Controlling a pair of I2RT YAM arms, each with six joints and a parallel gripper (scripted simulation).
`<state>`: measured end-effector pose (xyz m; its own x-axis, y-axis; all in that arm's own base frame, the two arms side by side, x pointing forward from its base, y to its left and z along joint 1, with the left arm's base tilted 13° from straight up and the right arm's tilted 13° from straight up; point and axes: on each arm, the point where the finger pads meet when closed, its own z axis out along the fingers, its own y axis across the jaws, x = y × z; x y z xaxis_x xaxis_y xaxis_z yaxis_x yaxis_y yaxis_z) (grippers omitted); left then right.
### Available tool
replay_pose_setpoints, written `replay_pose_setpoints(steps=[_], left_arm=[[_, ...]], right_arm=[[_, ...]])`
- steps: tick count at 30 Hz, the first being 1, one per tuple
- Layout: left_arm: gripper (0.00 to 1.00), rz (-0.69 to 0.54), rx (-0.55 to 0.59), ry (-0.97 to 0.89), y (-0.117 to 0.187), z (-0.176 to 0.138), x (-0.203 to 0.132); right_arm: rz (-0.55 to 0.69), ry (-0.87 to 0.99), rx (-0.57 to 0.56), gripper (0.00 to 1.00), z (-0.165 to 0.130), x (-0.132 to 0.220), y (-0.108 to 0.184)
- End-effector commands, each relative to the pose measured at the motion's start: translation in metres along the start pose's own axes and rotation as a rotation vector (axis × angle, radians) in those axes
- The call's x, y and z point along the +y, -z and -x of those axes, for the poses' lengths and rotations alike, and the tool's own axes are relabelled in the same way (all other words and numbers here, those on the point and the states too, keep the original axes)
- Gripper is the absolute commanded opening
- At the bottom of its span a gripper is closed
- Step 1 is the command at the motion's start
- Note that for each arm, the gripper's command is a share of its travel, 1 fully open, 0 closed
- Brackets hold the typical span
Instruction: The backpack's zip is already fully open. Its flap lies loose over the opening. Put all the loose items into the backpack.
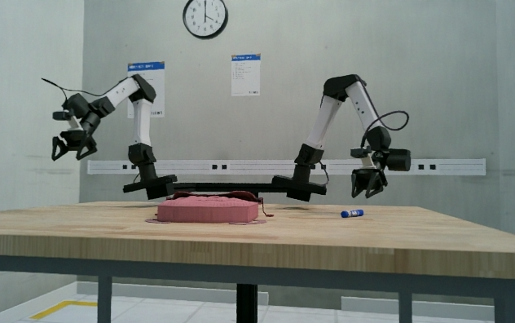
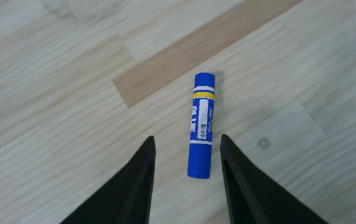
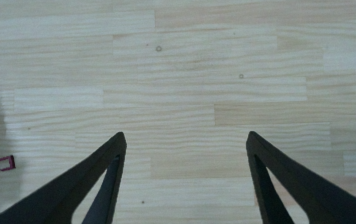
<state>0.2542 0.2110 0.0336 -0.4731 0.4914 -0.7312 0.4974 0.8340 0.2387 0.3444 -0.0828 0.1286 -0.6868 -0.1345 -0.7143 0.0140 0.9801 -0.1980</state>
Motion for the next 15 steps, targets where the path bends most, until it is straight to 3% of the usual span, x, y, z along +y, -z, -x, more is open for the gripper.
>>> replay_pose_setpoints(steps=[1, 15], left_arm=[[0.47, -0.093, -0.032, -0.05, -0.001, 0.007, -0.013], [0.47, -0.073, -0.018, -0.059, -0.005, -0.008, -0.009]], right_arm=[[-0.002, 0.007, -0.022, 0.9, 0.015, -0.005, 0.003], [-0.005, 0.005, -0.026, 0.9, 0.012, -0.004, 0.003]])
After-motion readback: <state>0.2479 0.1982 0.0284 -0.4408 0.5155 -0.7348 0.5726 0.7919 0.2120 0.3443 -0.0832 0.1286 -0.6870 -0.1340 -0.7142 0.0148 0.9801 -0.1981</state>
